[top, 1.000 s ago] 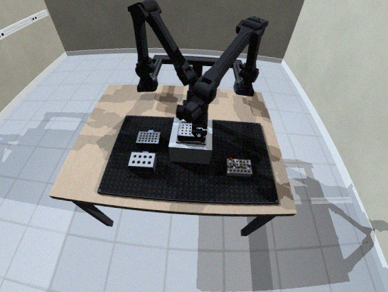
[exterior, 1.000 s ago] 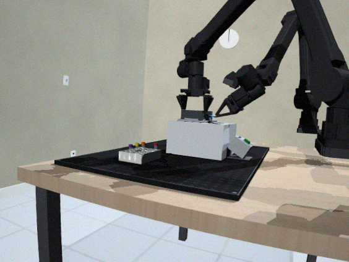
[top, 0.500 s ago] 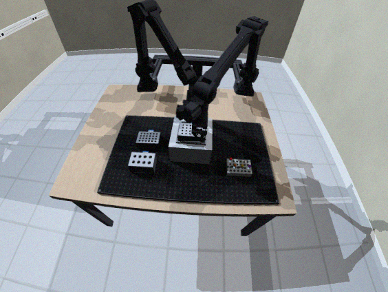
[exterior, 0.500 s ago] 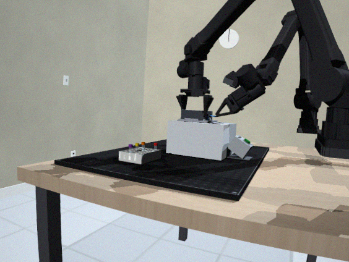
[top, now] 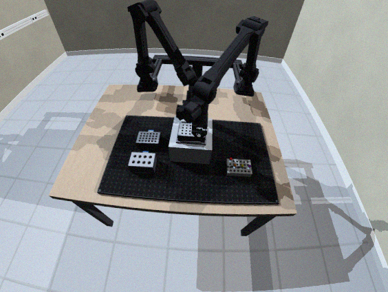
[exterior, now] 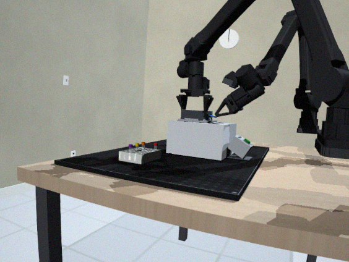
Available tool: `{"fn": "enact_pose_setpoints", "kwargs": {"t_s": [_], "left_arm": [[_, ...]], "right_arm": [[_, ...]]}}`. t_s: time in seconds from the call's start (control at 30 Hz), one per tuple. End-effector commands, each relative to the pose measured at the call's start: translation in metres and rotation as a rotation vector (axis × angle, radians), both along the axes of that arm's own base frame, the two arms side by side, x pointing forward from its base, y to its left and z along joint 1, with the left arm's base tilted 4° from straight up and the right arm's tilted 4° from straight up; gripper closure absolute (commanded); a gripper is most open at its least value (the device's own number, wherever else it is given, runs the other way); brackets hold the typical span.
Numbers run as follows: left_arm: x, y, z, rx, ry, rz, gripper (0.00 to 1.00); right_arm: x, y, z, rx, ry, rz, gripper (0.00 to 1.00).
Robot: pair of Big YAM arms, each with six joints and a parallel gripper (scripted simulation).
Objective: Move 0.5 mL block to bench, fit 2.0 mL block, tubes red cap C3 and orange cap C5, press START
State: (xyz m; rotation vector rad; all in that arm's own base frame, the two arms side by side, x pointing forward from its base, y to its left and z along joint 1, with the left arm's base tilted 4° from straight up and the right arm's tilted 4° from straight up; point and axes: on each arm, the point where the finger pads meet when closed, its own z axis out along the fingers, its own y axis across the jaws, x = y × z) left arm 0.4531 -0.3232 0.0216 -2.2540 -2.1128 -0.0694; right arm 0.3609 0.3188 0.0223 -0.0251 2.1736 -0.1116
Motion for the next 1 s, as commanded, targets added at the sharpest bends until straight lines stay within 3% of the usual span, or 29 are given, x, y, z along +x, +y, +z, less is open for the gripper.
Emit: {"fn": "enact_pose_setpoints", "kwargs": {"t_s": [0.0, 0.47, 0.97], "left_arm": [[0.015, -0.001, 0.003, -0.006, 0.001, 0.015, 1.0], [0.016, -0.003, 0.007, -0.017, 0.016, 0.017, 1.0], [0.016, -0.004, 0.013, -0.019, 0.024, 0.033, 1.0]], "right_arm": [[0.045, 0.01, 0.033, 0.093, -0.071, -0.073, 1.0], [0.001, 0.01, 0.01, 0.007, -0.007, 0.014, 1.0], [-0.011, 0.002, -0.006, -0.022, 0.021, 0.029, 1.0]]}}
